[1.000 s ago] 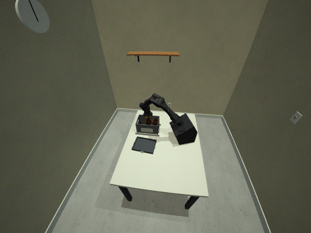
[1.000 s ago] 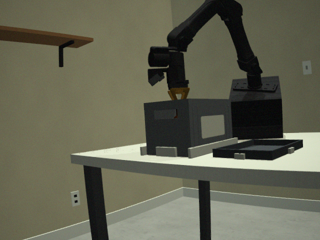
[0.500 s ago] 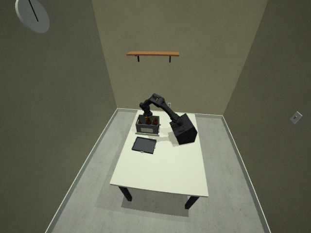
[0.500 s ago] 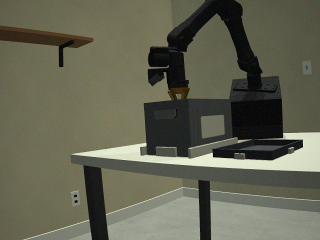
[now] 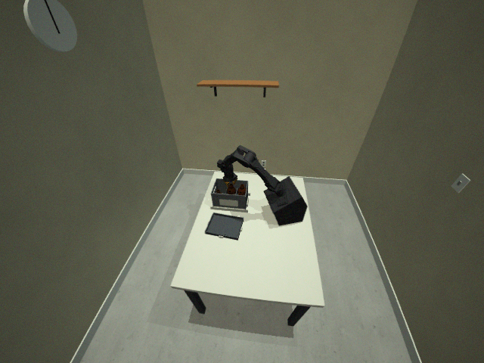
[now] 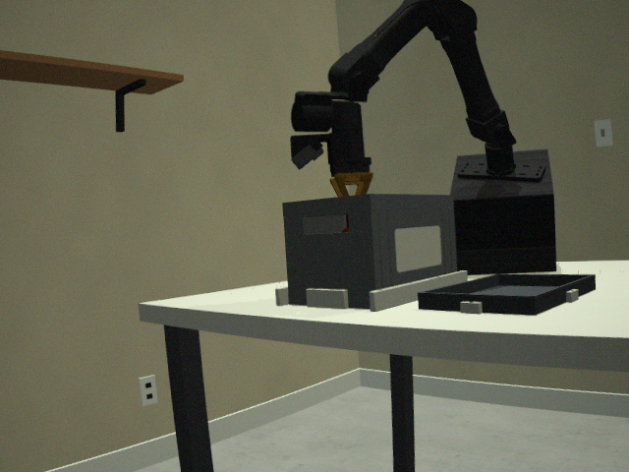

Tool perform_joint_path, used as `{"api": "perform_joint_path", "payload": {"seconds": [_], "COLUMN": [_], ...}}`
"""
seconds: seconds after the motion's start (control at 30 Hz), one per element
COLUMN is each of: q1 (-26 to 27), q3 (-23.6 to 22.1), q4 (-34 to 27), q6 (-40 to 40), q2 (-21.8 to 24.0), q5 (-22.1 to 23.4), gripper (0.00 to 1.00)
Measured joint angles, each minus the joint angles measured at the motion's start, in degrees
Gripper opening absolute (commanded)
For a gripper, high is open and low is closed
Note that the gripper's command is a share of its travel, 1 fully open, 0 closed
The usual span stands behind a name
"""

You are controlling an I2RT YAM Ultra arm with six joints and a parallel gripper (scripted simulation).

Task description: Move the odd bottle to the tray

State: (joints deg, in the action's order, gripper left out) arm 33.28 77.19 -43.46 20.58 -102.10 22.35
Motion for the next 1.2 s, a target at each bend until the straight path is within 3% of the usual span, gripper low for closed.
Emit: {"api": "perform_joint_path", "payload": {"seconds": [0.4,1.2], "q1": [0.8,4.7], "q3": [0.0,7.0], "q4": [-2.9,-14.6], "q6": [-0.9,-4.6], "q2": [0.7,5.2], "q5": [0.2,1.5], "gripper": [0.61,0.61]}}
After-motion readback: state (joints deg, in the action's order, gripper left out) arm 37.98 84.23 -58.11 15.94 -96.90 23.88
